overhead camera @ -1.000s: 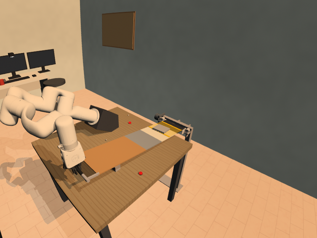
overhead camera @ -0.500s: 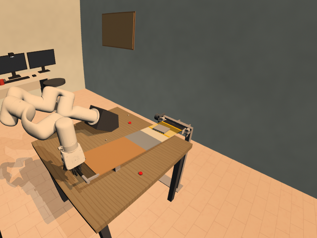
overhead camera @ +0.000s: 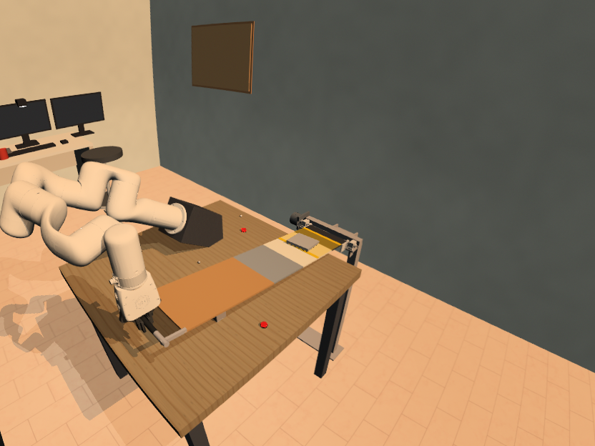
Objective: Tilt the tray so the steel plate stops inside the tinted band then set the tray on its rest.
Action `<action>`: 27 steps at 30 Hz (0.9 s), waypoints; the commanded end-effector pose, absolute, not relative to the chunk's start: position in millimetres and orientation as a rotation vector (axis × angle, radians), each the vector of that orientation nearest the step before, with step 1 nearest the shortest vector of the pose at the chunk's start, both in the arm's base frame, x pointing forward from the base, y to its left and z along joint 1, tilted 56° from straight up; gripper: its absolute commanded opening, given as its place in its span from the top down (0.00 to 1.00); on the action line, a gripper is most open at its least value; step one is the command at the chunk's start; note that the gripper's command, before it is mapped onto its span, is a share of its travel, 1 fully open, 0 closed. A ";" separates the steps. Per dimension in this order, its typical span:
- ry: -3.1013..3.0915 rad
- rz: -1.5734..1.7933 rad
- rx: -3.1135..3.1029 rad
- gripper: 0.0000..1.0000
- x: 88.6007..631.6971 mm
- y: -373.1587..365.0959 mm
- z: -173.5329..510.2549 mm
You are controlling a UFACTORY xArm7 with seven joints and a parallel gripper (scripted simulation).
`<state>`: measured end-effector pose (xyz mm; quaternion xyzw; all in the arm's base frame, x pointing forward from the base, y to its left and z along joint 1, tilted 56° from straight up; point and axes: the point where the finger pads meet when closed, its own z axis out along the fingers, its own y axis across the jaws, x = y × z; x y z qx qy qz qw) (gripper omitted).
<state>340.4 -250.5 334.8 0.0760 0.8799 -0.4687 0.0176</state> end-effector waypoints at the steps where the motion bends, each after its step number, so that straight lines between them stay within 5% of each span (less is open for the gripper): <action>1: 2.729 -1.455 0.231 1.00 343.6 -226.5 346.6; 5: 2.729 -1.455 0.231 1.00 347.2 -173.8 368.9; 17: 2.729 -1.455 0.231 1.00 342.4 -245.1 337.8; 22: 2.729 -1.455 0.231 1.00 346.8 -180.0 366.5; 27: 2.729 -1.455 0.231 1.00 342.4 -245.1 337.8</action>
